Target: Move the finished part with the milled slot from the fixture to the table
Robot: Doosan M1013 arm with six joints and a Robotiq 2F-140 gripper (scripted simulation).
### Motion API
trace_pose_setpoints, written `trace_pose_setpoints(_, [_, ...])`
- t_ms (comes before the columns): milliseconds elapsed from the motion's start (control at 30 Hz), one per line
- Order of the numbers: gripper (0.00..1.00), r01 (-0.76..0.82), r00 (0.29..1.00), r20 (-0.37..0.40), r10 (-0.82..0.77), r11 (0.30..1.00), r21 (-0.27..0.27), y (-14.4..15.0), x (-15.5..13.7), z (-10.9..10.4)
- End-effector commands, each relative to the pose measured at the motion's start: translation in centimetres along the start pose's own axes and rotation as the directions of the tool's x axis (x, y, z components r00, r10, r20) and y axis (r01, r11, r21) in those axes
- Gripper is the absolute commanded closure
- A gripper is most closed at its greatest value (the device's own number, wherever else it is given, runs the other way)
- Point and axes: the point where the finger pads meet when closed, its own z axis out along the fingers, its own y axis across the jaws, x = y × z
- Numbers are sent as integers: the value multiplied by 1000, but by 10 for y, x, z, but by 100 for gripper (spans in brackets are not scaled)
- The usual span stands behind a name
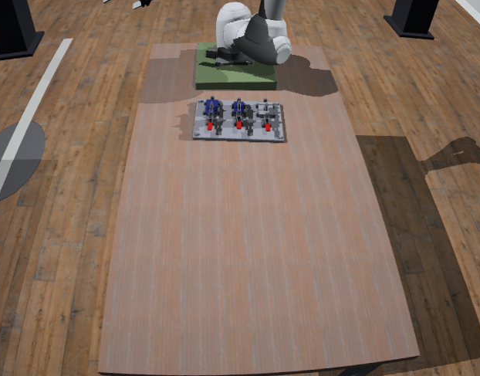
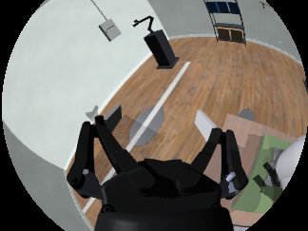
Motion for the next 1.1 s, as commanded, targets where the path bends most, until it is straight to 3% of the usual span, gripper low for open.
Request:
trace_pose_setpoints(0, [0, 18, 997, 81, -17, 1000, -18, 10, -39, -17])
trace_pose_setpoints(267, [0, 79, 961, 270, -62, 995, -53, 41, -125, -67])
trace_pose_setpoints(333, [0, 79, 961, 270, -62, 995, -53, 41, -125, -67])
trace_pose_setpoints(367, [0, 102, 941, 330, -76, 993, -63, 53, -151, -86])
trace_pose_setpoints(700, [0, 194, 848, 516, -122, 977, -88, 104, -230, -158])
trace_pose_setpoints(833, [0, 238, 797, 588, -138, 967, -95, 130, -259, -193])
trace_pose_setpoints(900, [0, 238, 797, 588, -138, 967, -95, 130, -259, -193])
trace_pose_setpoints(933, [0, 268, 761, 632, -147, 958, -99, 149, -276, -216])
trace_pose_setpoints(1067, [0, 304, 715, 681, -156, 947, -102, 171, -294, -244])
